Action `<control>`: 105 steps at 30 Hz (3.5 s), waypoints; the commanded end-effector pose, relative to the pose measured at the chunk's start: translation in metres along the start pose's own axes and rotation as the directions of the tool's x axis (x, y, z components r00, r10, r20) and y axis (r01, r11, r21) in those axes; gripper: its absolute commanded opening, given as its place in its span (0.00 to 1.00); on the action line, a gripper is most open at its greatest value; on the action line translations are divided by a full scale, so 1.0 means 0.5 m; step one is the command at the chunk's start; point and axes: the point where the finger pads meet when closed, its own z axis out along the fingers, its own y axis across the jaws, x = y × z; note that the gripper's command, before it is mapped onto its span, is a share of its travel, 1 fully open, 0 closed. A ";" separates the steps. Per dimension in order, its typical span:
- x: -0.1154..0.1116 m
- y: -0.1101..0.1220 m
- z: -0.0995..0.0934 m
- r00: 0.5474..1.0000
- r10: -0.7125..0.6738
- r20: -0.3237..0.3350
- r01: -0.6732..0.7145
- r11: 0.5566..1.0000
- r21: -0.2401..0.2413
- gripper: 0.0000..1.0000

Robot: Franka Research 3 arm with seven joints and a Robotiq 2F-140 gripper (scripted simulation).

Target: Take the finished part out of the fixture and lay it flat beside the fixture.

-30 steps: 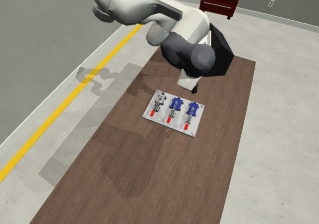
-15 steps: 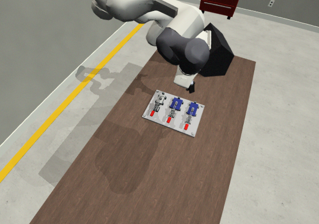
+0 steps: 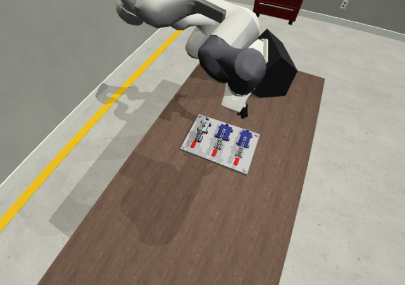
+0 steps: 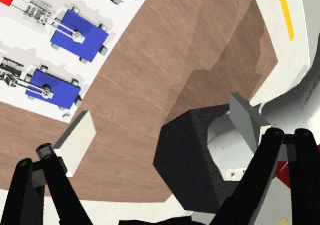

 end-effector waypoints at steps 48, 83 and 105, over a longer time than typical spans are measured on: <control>0.254 0.062 0.044 0.650 -0.578 -0.494 0.725 0.666 0.174 1.00; 0.254 0.062 0.044 0.650 -0.578 -0.494 0.725 0.666 0.174 0.28; 0.254 0.062 0.044 0.650 -0.578 -0.494 0.725 0.666 0.174 0.28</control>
